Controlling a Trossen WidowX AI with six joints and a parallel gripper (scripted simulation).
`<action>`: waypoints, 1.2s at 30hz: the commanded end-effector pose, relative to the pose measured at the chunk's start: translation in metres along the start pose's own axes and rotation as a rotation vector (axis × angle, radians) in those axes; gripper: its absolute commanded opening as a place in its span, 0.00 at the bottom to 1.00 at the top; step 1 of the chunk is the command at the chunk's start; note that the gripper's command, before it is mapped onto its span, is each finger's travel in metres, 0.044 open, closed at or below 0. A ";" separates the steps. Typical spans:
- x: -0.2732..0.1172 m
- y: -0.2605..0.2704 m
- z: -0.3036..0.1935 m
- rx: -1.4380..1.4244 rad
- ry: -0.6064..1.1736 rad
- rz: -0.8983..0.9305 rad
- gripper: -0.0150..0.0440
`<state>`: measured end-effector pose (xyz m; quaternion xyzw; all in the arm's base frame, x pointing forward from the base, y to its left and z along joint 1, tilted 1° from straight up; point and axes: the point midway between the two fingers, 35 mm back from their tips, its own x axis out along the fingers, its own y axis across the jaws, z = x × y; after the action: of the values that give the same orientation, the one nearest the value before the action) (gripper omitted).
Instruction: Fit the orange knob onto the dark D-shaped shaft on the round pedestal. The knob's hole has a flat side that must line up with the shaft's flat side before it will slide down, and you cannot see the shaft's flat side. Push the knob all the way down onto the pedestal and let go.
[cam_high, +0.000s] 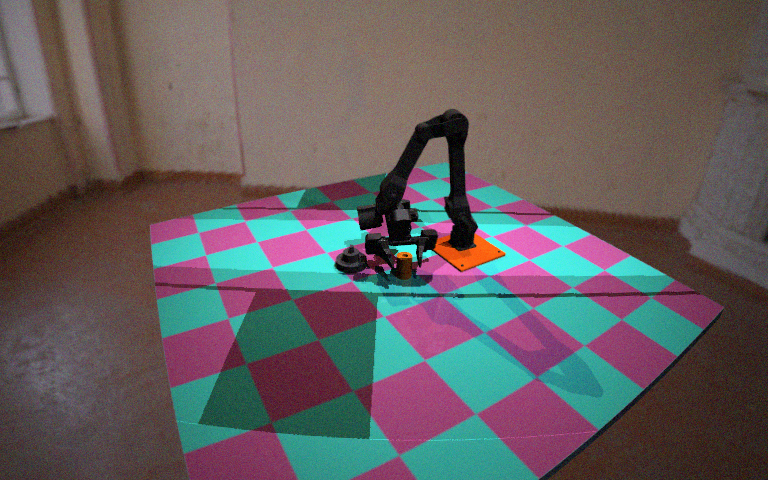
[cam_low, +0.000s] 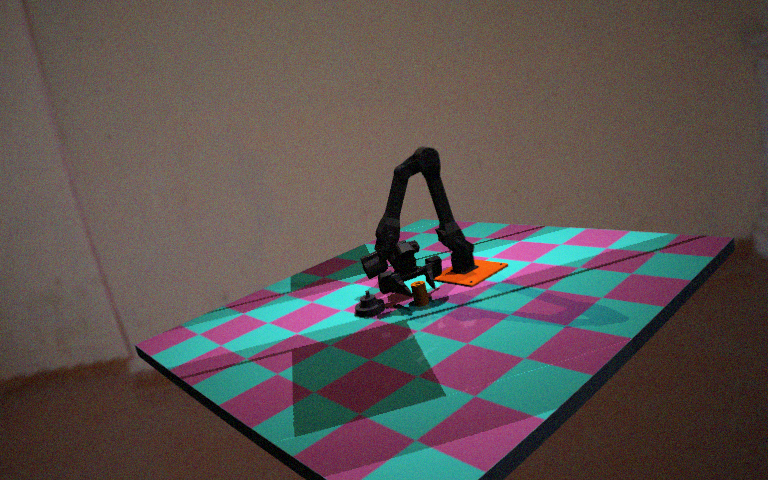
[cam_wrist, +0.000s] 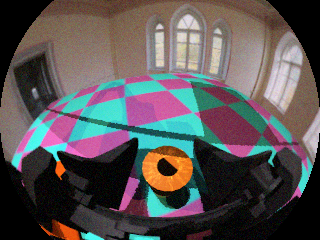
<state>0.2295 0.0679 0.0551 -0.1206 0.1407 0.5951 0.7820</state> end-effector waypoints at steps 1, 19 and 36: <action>0.000 0.000 0.000 -0.001 -0.003 -0.001 0.96; -0.029 0.000 0.075 -0.001 0.000 0.000 1.00; -0.030 0.008 0.078 0.055 0.994 0.114 1.00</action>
<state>0.2183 0.0797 0.1212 -0.2327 0.3876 0.6036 0.6567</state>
